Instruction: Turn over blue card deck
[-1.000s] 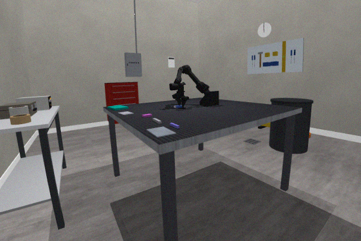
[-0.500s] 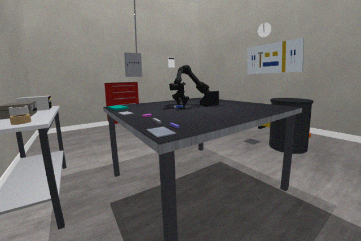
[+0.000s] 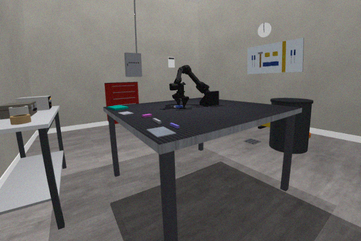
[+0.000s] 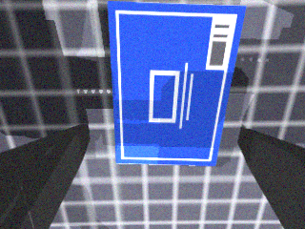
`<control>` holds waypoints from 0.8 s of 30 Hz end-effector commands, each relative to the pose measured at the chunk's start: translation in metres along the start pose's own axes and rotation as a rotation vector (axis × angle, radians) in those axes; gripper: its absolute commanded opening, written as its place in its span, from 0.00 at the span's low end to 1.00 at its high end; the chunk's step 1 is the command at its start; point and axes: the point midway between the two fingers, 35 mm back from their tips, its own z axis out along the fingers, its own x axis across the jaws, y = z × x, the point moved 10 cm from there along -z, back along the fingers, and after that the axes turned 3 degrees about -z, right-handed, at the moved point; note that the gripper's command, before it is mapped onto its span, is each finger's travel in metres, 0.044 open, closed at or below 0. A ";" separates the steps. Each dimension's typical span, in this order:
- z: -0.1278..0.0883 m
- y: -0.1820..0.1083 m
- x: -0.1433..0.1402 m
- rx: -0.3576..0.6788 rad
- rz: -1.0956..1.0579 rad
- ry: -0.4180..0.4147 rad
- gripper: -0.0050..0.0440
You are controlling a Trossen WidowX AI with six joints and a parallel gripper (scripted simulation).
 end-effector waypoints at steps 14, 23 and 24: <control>-0.006 0.004 -0.003 -0.019 0.019 0.004 1.00; -0.016 0.004 -0.004 -0.023 0.023 0.005 1.00; -0.016 0.004 -0.004 -0.023 0.023 0.005 1.00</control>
